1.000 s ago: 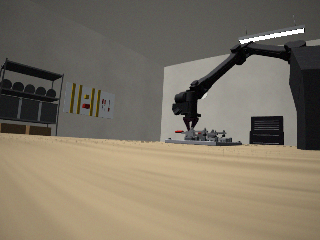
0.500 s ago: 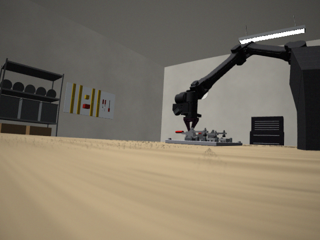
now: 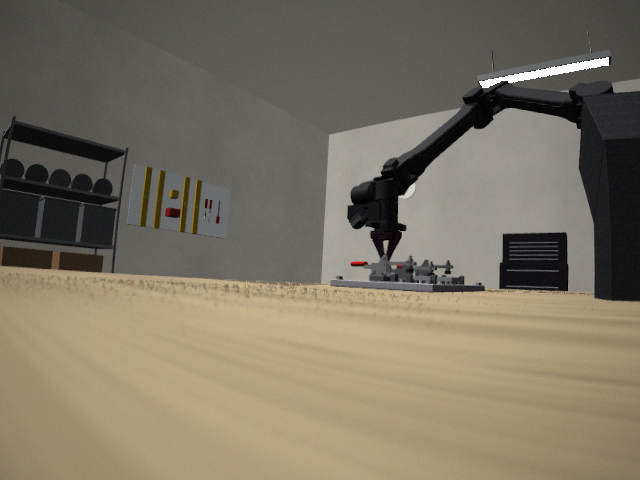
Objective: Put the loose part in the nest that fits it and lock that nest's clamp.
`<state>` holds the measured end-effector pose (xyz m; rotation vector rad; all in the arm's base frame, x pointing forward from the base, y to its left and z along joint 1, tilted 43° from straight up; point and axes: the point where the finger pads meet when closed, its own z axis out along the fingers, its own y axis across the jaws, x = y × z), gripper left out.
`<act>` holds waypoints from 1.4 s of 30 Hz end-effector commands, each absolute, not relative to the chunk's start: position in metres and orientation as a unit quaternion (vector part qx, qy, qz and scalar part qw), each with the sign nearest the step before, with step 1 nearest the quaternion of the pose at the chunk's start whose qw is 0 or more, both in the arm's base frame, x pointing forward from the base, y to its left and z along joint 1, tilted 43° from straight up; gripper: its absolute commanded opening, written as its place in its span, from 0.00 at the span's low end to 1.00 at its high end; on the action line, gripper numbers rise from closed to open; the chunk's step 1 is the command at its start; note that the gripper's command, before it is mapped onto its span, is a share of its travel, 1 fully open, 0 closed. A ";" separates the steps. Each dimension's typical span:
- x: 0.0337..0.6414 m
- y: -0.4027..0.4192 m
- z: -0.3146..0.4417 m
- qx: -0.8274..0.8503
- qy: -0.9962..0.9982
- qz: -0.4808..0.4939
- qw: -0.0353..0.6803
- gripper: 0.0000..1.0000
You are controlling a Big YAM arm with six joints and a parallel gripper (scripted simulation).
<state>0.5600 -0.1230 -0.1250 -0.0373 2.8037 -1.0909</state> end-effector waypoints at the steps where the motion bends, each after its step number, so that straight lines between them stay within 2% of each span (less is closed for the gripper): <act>1: 0.569 -0.098 -0.098 -0.014 0.928 -0.362 0.087 0.00; 13: 0.562 -0.071 -0.069 -0.014 0.929 -0.361 0.087 0.00; 16: 0.554 -0.091 -0.080 -0.001 0.929 -0.362 0.069 0.00; 20: 0.565 -0.075 -0.063 -0.006 0.929 -0.360 0.089 0.00; 42: 0.566 -0.075 -0.062 -0.007 0.928 -0.360 0.090 0.00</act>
